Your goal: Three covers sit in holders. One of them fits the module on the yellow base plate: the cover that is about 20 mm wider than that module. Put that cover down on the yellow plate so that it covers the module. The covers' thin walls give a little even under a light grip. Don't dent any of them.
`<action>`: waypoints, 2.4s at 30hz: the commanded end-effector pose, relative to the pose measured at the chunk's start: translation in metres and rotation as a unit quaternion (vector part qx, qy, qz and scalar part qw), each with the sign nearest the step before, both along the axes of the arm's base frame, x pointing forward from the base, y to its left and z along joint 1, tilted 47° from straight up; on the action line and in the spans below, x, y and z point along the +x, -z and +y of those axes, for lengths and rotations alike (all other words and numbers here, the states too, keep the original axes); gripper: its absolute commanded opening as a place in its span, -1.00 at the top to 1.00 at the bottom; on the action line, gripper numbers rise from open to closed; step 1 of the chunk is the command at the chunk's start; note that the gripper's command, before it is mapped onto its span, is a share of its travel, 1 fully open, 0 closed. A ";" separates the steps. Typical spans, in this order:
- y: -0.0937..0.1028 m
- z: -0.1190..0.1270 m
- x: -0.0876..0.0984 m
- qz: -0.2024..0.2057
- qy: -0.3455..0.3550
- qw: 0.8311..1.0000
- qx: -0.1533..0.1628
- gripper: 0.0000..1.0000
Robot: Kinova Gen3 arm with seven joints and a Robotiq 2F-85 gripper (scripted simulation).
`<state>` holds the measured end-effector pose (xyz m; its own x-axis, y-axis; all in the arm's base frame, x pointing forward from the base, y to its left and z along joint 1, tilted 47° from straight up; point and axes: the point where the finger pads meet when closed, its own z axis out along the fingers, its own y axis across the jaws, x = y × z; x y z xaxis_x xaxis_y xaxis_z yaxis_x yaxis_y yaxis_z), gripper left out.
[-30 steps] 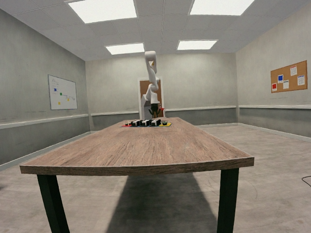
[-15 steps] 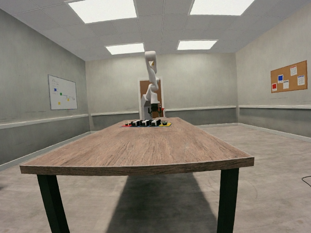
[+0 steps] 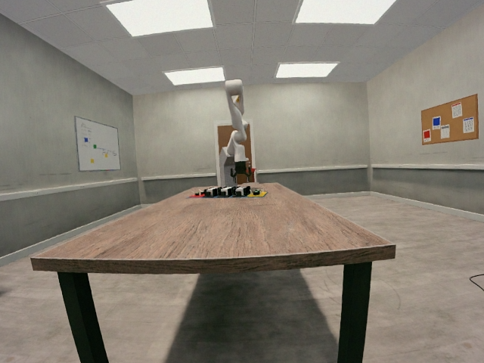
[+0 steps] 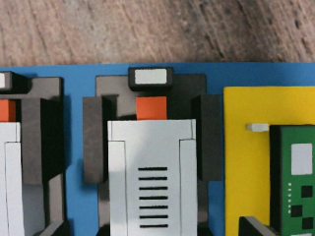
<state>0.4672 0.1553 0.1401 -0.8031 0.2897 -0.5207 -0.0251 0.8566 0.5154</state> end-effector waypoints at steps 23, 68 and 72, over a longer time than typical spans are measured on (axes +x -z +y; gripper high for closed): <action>0.012 0.007 0.011 0.000 0.000 1.000 0.000 -1.00; 0.028 0.017 0.025 0.000 0.000 1.000 0.000 -1.00; 0.031 0.019 0.027 0.000 0.000 1.000 0.000 -1.00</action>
